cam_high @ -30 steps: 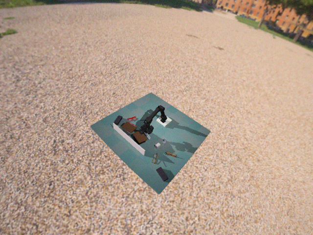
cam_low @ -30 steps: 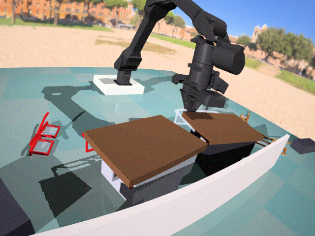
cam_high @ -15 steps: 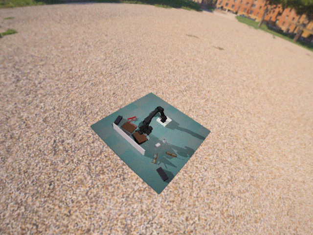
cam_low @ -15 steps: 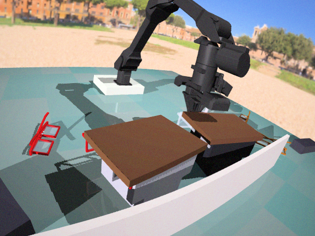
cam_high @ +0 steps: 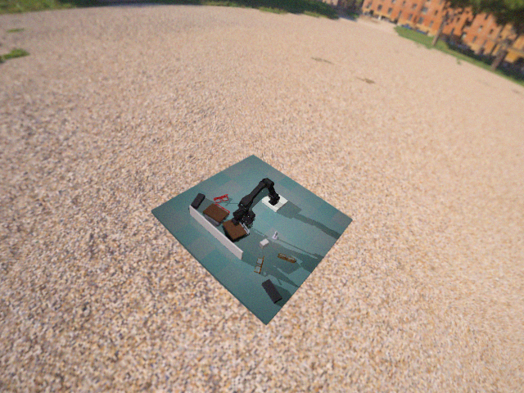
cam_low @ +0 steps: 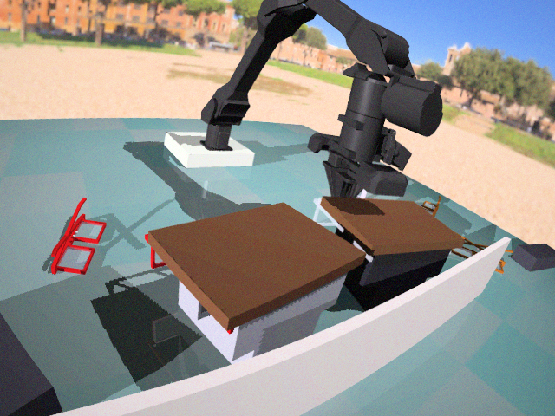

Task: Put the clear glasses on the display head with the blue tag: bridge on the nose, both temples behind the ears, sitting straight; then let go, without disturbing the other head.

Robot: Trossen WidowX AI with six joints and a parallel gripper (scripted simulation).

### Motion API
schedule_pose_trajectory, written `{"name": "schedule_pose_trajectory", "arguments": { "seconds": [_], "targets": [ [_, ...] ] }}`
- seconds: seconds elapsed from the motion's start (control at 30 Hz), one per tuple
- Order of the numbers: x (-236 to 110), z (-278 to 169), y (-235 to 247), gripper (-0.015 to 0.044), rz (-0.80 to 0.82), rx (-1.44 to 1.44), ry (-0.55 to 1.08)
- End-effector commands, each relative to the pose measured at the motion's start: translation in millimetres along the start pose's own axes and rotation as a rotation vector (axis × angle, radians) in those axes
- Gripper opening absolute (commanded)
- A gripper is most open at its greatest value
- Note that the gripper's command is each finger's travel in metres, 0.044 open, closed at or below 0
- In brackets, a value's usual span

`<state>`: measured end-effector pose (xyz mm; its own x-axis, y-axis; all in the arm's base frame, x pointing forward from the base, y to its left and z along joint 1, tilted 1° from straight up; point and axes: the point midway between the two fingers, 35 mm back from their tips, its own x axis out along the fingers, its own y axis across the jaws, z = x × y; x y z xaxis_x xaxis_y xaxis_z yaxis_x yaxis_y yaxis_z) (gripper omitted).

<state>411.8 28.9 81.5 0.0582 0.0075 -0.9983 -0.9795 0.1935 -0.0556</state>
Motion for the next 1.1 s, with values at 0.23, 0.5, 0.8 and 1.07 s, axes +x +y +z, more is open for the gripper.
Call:
{"name": "schedule_pose_trajectory", "arguments": {
  "seconds": [0.23, 0.5, 0.8, 1.07],
  "targets": [
    [5, 0, 0, 0.0, -0.001, -0.004, -0.004],
    [4, 0, 0, 0.0107, 0.0, 0.0, 0.0],
    [-12, 0, 0, 0.0107, 0.007, -0.002, 0.001],
    [-28, 1, 1, 0.0107, 0.014, -0.004, 0.001]
  ]
}}
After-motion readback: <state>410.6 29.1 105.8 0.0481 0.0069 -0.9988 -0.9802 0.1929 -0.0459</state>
